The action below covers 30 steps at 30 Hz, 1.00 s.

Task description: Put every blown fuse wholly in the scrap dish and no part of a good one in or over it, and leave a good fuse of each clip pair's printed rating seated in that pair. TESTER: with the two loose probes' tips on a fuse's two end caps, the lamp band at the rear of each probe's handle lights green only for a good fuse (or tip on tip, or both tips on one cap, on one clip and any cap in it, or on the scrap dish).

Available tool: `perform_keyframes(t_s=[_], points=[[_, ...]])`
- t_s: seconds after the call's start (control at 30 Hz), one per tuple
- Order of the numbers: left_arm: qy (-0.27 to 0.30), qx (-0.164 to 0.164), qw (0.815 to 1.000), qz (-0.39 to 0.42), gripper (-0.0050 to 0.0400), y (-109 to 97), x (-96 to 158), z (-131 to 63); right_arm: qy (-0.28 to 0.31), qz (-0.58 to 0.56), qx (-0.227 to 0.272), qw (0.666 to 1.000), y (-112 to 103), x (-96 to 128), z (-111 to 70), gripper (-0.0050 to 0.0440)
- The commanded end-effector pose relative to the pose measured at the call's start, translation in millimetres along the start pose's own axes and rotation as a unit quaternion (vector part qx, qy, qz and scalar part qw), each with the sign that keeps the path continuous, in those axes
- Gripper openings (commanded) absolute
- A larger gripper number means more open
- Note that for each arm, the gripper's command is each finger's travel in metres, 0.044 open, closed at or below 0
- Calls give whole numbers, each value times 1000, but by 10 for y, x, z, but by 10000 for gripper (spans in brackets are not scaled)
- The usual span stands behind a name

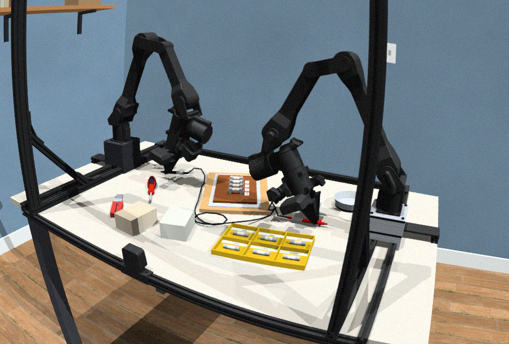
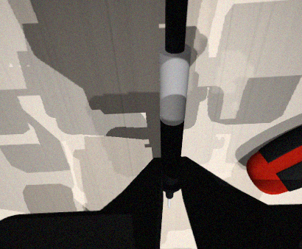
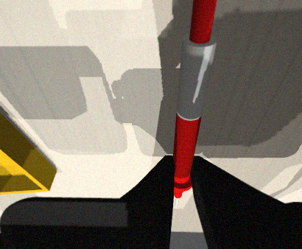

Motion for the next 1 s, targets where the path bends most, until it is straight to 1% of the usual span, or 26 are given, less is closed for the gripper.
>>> perform_keyframes(t_s=[0.0, 0.17, 0.2, 0.27, 0.33, 0.57, 0.77, 0.8, 0.83, 0.9, 0.93, 0.97], points=[[14, -5, 1000, 0, -50, -13, -34, 11, -3, 0, -1, 1000, -8, -24, -26, -50], [44, -13, 999, 0, -50, -11, -25, 89, -3, 0, -1, 1000, -8, -24, -26, -50], [50, -14, 999, 0, -50, -11, -23, 105, -3, 0, -1, 1000, -8, -24, -26, 154], [62, -17, 998, 0, -50, -10, -19, 137, -3, 0, -1, 1000, -8, -24, -26, 154], [62, -17, 998, 0, -50, -10, -19, 137, -3, 0, -1, 1000, -8, -24, -26, 154], [103, -27, 994, 0, -50, -7, -6, 246, -3, 0, -1, 1000, -8, -24, -26, 154], [99, -25, 995, 0, -50, -2, 4, 229, -3, 0, -1, 1000, -8, -24, -26, 154], [99, -25, 995, 0, -50, -2, 4, 229, 0, -1, -3, 1000, -9, -21, -50, 154], [99, -25, 995, 0, -50, -2, 4, 229, -12, -1, 0, 1000, -3, 2, -144, 154], [99, -25, 995, 0, -50, -2, 4, 229, -12, -1, 0, 1000, -3, 2, -144, 154], [99, -25, 995, 0, -50, -2, 4, 229, -12, -1, 0, 1000, 2, 22, -179, 154], [99, -25, 995, 0, 154, -2, 4, 229, -12, -1, 0, 1000, 7, 42, -213, 154]])
Point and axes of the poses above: on each arm, the point midway between the two fingers, 35 mm back from their tips, its own z axis out along the fingers, its own y axis across the jaws, x = y × z, the point moved 5 cm from there along -z, back along the fingers, and after that the axes turned 14 degrees about -z, right-handed, at the moved point
